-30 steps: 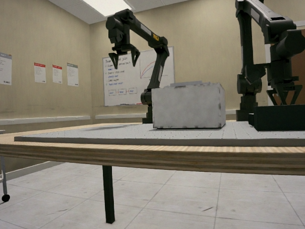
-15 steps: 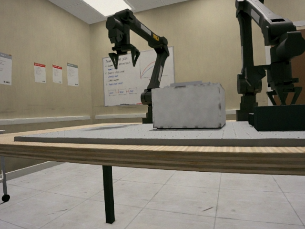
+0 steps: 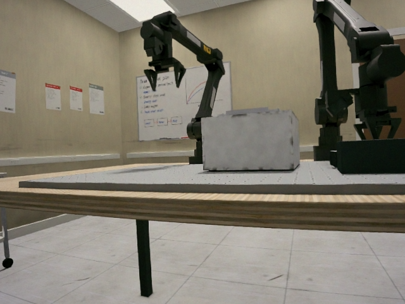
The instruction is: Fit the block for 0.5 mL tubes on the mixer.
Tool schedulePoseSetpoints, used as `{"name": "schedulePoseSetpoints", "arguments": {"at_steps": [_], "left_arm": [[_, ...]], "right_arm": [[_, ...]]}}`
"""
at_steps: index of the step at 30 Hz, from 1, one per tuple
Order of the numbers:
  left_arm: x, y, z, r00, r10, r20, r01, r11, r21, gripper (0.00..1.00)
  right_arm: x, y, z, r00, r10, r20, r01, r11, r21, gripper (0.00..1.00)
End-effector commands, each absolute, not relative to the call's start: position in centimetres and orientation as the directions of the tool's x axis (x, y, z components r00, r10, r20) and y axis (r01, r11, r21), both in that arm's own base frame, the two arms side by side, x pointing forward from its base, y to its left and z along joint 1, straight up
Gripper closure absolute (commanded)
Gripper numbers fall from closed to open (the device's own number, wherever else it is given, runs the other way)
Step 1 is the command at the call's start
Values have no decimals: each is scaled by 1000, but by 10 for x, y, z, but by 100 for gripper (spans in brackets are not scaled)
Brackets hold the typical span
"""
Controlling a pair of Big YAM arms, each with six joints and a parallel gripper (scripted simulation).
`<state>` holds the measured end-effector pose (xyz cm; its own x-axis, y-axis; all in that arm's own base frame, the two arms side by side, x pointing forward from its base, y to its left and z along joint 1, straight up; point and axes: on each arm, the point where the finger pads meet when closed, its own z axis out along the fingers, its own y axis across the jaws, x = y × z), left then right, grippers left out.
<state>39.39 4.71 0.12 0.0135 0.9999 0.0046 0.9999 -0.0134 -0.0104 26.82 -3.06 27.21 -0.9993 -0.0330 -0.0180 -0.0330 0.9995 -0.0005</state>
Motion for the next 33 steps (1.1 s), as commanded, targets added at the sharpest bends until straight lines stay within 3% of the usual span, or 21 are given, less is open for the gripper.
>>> {"name": "schedulePoseSetpoints", "arguments": {"at_steps": [1,33], "left_arm": [[395,48,-2,3,1000,4,1000,-3,-3,0],[391,50,-9,-4,1000,2,1000,4,-8,0]], "right_arm": [[279,-33,290,-998,-24,-58,-24,1000,-5,0],[278,-34,290,-998,-23,-59,-23,1000,-7,0]]}}
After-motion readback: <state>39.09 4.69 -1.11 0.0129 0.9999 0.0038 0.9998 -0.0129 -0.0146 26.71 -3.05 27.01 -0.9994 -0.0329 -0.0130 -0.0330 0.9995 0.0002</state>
